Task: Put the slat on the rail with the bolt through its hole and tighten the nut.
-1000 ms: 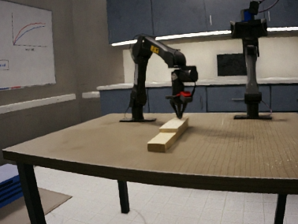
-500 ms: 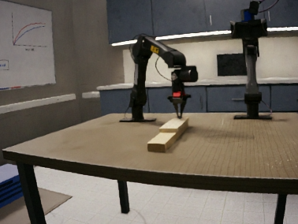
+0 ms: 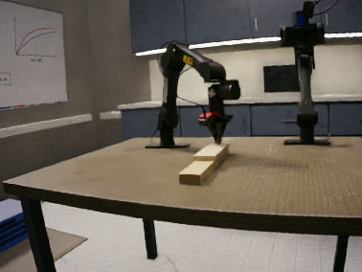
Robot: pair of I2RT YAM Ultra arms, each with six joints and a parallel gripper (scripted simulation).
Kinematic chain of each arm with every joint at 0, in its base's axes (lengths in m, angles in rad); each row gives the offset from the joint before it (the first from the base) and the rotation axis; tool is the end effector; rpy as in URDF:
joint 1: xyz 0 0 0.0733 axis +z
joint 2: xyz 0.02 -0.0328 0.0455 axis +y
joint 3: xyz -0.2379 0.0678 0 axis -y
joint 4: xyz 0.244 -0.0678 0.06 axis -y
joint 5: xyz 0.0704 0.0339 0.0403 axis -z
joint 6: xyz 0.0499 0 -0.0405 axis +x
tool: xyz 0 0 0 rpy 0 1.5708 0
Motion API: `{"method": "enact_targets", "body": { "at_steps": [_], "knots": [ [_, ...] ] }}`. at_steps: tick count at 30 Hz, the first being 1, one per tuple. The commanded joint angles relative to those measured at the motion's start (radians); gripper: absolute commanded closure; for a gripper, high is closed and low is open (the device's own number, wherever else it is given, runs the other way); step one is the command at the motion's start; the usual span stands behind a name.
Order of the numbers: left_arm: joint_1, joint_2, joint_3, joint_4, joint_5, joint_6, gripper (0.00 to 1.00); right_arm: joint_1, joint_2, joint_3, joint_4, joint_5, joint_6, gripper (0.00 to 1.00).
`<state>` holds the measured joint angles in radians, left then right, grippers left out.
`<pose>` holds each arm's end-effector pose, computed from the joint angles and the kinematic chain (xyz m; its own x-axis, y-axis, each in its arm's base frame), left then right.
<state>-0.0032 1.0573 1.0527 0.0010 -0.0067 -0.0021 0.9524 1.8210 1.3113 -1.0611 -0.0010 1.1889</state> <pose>0.2677 0.0006 0.3843 -0.0036 -0.0021 -1.0000 -0.0035 1.0000 -0.0021 0.1851 0.2622 0.1623 -0.9722 0.2343 0.0009 0.2343 0.9722 0.0004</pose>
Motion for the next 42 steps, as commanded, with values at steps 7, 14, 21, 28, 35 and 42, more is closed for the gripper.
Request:
{"method": "enact_targets", "body": {
  "at_steps": [7, 14, 21, 28, 35, 42],
  "knots": [
    [0.000, -0.002, 0.005, 0.005, 0.000, 0.000, 0.00, -0.006, 0.003, -0.031, 0.028, -0.006, 0.423, 0.88],
    [0.000, -0.002, 0.005, 0.005, 0.000, 0.000, 0.00, -0.004, 0.002, -0.032, 0.029, -0.003, 0.628, 0.88],
    [0.000, -0.002, 0.005, 0.005, 0.000, 0.000, 0.00, -0.003, 0.000, -0.035, 0.032, 0.000, 0.735, 0.88],
    [0.000, -0.002, 0.005, 0.005, 0.000, 0.000, 0.00, -0.002, -0.001, -0.037, 0.034, 0.001, 0.738, 0.88],
    [0.000, -0.002, 0.005, 0.005, 0.000, 0.000, 0.00, -0.002, -0.001, -0.037, 0.034, 0.001, 0.738, 0.88],
    [0.000, -0.002, 0.005, 0.005, 0.000, 0.000, 0.00, -0.001, -0.001, -0.026, 0.036, 0.001, 0.731, 0.88]
  ]
}}
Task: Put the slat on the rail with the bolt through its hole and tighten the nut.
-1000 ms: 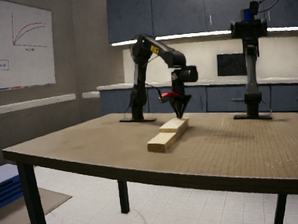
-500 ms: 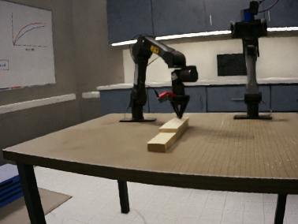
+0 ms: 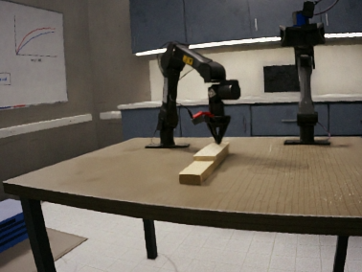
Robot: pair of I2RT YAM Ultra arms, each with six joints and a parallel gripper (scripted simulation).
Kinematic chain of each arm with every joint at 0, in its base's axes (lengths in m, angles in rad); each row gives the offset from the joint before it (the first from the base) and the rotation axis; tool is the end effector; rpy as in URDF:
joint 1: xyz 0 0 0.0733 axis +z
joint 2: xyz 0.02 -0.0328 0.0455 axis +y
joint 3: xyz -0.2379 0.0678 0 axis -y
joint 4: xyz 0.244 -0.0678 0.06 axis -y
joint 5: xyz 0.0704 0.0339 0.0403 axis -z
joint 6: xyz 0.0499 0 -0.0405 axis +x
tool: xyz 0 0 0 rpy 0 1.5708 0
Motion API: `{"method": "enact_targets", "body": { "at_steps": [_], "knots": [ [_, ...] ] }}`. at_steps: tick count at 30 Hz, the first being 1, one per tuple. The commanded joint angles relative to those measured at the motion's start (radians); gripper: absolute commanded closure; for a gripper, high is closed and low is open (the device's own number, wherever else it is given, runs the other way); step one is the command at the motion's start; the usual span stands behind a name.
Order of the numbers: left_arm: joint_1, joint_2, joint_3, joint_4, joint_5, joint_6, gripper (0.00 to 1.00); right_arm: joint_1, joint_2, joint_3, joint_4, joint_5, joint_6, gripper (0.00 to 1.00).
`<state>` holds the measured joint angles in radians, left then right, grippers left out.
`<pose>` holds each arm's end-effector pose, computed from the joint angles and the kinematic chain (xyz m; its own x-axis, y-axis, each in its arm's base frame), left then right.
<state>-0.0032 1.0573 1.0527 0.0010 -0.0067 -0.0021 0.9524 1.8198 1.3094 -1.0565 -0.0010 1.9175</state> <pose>0.2677 0.0006 0.3843 -0.0036 -0.0021 -1.0000 -0.0035 1.0000 -0.0021 0.1852 0.2623 0.1622 -0.5693 0.8221 0.0023 0.8221 0.5693 0.0033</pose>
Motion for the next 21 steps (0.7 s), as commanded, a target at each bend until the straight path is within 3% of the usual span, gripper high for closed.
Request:
{"method": "enact_targets", "body": {
  "at_steps": [1, 21],
  "knots": [
    [0.000, -0.002, 0.005, 0.005, 0.000, 0.000, 0.00, -0.001, 0.000, -0.025, 0.031, 0.001, 0.002, 0.88],
    [0.000, -0.002, 0.005, 0.005, 0.000, 0.000, 0.00, -0.001, -0.002, -0.018, 0.022, 0.001, 0.006, 0.88]
  ]
}}
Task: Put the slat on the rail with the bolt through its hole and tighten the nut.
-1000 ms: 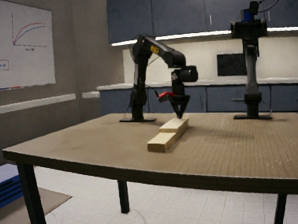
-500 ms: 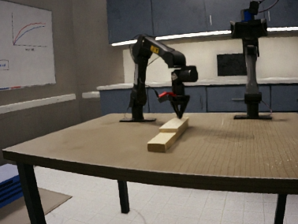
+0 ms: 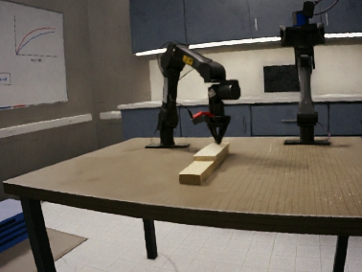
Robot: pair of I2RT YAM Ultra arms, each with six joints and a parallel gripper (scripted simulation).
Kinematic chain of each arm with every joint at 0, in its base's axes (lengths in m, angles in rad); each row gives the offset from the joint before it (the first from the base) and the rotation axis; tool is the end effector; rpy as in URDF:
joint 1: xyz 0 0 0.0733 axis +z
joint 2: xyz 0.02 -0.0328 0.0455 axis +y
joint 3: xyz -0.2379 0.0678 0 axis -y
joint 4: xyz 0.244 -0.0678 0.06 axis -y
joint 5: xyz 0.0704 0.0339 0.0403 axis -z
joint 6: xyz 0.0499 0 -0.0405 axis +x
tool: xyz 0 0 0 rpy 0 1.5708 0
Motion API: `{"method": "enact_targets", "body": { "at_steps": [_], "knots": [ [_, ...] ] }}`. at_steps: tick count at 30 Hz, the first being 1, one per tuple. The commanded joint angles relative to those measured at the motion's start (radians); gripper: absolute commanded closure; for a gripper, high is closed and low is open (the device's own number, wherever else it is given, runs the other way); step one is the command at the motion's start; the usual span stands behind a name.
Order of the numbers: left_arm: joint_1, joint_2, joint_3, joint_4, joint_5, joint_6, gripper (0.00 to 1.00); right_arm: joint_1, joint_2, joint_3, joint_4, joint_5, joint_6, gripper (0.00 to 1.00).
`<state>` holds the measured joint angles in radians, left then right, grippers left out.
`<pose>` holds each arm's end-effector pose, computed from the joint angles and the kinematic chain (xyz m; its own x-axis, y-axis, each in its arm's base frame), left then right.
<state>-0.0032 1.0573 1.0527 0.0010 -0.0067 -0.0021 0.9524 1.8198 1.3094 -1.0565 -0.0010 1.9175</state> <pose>0.2677 0.0006 0.3843 -0.0036 -0.0021 -1.0000 -0.0035 1.0000 -0.0021 0.1852 0.2623 0.1622 -0.5693 0.8221 0.0023 0.8221 0.5693 0.0033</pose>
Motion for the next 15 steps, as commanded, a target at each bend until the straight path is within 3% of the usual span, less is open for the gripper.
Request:
{"method": "enact_targets", "body": {
  "at_steps": [1, 15],
  "knots": [
    [0.000, -0.002, 0.005, 0.005, 0.000, 0.000, 0.00, -0.001, -0.002, -0.018, 0.022, 0.001, 0.006, 0.88],
    [0.000, -0.002, 0.005, 0.005, 0.000, 0.000, 0.00, -0.001, -0.004, -0.012, 0.015, 0.001, 0.005, 0.88]
  ]
}}
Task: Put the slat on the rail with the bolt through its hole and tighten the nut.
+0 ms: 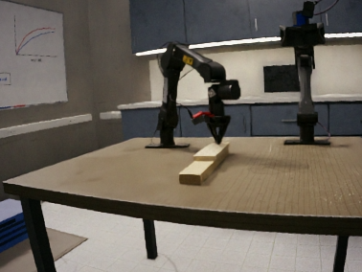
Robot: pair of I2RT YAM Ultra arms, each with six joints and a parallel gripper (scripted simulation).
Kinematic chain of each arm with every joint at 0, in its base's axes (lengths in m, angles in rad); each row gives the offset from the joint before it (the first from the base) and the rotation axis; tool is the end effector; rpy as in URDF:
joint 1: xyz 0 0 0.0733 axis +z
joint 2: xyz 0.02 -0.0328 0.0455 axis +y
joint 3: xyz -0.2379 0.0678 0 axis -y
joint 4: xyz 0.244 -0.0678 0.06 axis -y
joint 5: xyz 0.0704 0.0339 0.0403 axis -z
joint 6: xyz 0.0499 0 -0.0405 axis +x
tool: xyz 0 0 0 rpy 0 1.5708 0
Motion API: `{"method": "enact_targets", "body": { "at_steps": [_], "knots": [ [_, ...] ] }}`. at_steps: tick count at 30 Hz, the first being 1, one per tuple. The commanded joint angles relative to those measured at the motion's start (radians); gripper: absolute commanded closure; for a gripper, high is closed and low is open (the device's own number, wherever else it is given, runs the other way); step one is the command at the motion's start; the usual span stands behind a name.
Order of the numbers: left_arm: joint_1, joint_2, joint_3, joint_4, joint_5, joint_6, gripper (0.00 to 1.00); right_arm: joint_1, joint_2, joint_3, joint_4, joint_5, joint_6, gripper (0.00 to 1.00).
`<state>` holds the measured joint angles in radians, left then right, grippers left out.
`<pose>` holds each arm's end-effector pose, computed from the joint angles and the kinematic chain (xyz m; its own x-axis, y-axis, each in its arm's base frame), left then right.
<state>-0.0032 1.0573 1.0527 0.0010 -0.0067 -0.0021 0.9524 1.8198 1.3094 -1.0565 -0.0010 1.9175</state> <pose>0.2677 0.0006 0.3843 -0.0036 -0.0021 -1.0000 -0.0035 1.0000 -0.0021 0.1852 0.2623 0.1622 -0.5693 0.8221 0.0023 0.8221 0.5693 0.0033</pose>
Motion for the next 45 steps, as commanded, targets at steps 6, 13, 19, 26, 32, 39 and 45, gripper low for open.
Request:
{"method": "enact_targets", "body": {
  "at_steps": [6, 13, 19, 26, 32, 39, 45],
  "knots": [
    [0.000, -0.002, 0.005, 0.005, 0.000, 0.000, 0.00, -0.001, -0.004, -0.011, 0.013, 0.001, 0.005, 0.88],
    [0.000, -0.002, 0.005, 0.005, 0.000, 0.000, 0.00, -0.001, -0.005, -0.008, 0.010, 0.001, 0.004, 0.88],
    [0.000, -0.002, 0.005, 0.005, 0.000, 0.000, 0.00, -0.001, -0.006, -0.006, 0.007, 0.001, 0.004, 0.88],
    [0.000, -0.002, 0.005, 0.005, 0.000, 0.000, 0.00, -0.001, -0.006, -0.004, 0.004, 0.001, 0.004, 0.88],
    [0.000, -0.002, 0.005, 0.005, 0.000, 0.000, 0.00, -0.001, -0.007, -0.002, 0.001, 0.001, 0.001, 0.88],
    [0.000, -0.002, 0.005, 0.005, 0.000, 0.000, 0.00, -0.001, -0.008, 0.000, -0.001, 0.001, 0.001, 0.88],
    [0.000, -0.002, 0.005, 0.005, 0.000, 0.000, 0.00, -0.001, -0.009, 0.002, -0.004, 0.001, 0.001, 0.88]
  ]
}}
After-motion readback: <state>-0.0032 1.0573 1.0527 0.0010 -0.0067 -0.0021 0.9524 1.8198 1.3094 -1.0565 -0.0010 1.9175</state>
